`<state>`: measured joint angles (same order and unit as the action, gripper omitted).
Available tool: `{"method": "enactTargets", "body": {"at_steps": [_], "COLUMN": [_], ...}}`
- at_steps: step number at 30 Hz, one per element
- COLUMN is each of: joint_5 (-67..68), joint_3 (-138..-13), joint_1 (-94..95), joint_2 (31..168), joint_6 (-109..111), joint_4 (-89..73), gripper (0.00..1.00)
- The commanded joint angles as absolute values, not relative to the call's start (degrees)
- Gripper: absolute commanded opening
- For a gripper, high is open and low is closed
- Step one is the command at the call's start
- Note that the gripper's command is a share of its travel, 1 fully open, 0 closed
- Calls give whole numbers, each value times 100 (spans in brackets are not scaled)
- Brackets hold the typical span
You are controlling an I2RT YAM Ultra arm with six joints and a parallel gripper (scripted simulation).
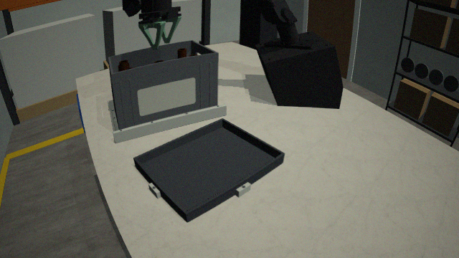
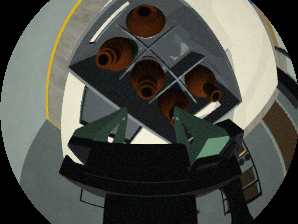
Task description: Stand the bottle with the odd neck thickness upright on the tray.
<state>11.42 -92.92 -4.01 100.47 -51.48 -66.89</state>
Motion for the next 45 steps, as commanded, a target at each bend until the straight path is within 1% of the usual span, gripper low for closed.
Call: {"method": "enactTargets", "body": {"at_steps": [1,3,5,17,19,20,25,45], "joint_5": [1180,1178,1172,1154,1154,1153,1147,1149], "joint_3": [-9210,-9414,-9158,-8927,-8927,-9145,-8868,-8947], "joint_1": [-400,-401,-438,-451,-451,-455,-485,-480], "joint_2": [9972,9871,9906,10097,10097,9998,10092,10042], "joint_6": [-5104,-5113,-5094,-5051,-5051,-5059,-5044,-5044], "joint_4": [-6506,-6474,-6423,-6117,-6117,-6095,-6028,-5987], "gripper": [61,61,61,61,61,61,61,61]}}
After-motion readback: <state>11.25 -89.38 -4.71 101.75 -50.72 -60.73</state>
